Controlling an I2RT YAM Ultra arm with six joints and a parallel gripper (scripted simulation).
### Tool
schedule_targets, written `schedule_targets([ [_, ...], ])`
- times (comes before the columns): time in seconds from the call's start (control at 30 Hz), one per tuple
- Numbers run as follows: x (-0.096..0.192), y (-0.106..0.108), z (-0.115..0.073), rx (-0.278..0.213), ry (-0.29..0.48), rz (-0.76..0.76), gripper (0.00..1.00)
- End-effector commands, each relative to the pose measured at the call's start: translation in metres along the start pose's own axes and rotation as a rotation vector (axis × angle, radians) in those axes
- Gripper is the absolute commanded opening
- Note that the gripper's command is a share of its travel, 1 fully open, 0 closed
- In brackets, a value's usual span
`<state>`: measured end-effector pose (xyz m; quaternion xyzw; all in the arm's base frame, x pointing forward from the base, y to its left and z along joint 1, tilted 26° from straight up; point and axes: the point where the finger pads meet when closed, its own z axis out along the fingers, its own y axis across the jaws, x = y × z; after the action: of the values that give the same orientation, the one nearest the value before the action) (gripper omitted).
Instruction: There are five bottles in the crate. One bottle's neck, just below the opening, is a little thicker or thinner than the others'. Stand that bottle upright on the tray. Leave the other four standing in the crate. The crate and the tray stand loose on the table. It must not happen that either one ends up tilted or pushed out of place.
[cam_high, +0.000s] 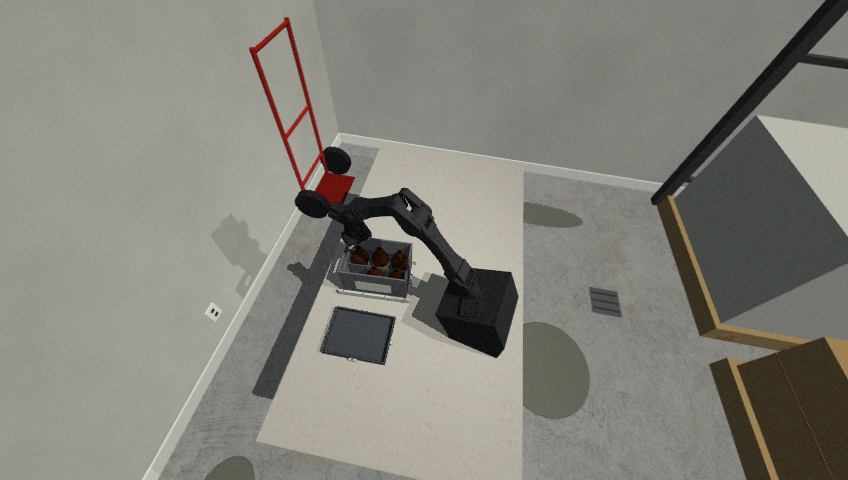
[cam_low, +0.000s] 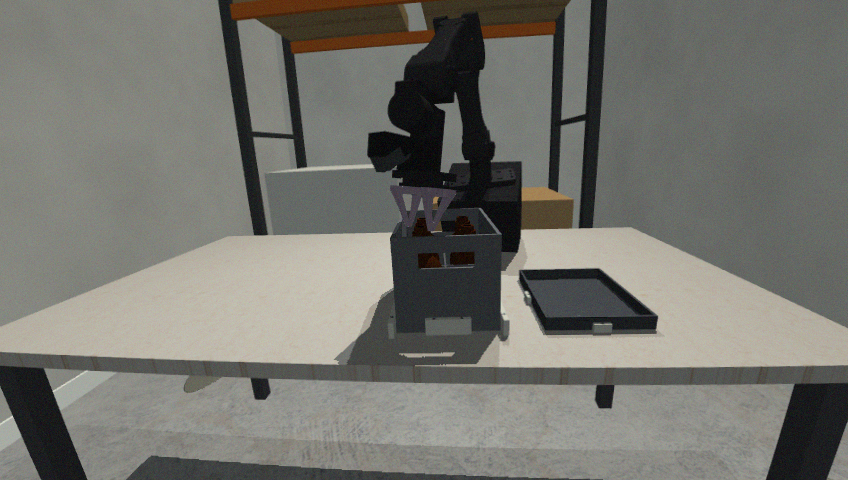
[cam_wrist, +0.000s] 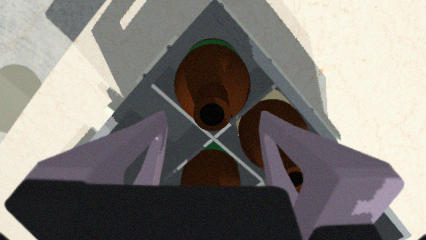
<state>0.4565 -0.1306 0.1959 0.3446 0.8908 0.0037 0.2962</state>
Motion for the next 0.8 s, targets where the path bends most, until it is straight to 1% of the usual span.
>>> schedule_targets([
  [0.0, -0.0134, 0.0018, -0.0111, -0.011, -0.036, 0.001, 0.61],
  [0.23, -0.0130, 0.0018, -0.0105, -0.010, -0.035, 0.001, 0.61],
  [0.37, -0.0104, 0.0015, -0.0065, -0.005, -0.022, -0.001, 0.61],
  [0.5, -0.0124, 0.0027, -0.0093, -0.009, -0.031, 0.000, 0.61],
  [0.53, -0.0140, 0.0035, -0.0136, -0.014, -0.039, 0.000, 0.61],
  [0.77, -0.0128, 0.0034, -0.0115, -0.011, -0.033, 0.000, 0.61],
])
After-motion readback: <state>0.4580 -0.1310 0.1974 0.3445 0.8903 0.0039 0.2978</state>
